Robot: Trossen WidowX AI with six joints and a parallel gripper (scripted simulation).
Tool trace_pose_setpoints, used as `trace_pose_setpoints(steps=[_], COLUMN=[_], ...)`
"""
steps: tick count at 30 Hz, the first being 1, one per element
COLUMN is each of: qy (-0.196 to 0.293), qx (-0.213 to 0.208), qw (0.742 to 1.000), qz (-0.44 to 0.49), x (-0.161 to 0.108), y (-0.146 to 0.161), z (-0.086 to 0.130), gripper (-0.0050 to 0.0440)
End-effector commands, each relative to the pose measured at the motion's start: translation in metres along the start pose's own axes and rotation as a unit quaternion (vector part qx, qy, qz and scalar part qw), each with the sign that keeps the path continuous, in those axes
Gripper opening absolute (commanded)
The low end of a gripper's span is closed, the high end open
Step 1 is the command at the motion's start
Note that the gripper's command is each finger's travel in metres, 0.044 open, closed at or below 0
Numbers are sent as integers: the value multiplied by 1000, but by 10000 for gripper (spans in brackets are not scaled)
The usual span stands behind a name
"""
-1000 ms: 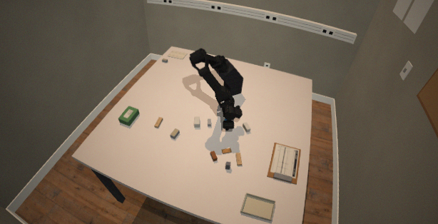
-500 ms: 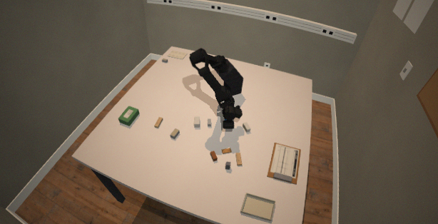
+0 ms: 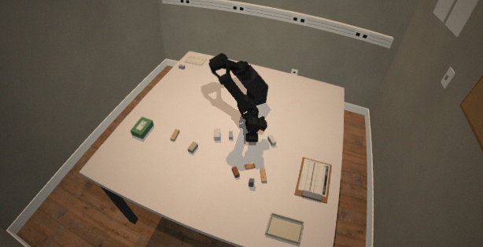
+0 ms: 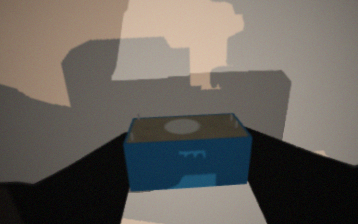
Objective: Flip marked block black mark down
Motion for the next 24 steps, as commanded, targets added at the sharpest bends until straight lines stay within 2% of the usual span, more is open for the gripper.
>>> trace_pose_setpoints(steps=[1, 15, 24], qy=[-1, -1, 0], qx=[0, 0, -8], qw=[1000, 1000, 1000], qz=[0, 0, -5], x=[0, 0, -2], y=[-1, -1, -3], z=[0, 0, 10], gripper=[-50, -50, -50])
Point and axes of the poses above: the point midway between the two fingers, 35 mm back from their tips, its own z axis back along the fingers, its own y axis across the jaws, x = y × z, the point moved 9 cm from there along z, back along the fingers, and after that the axes turned 2 degrees about -z, right-handed, at the moved point
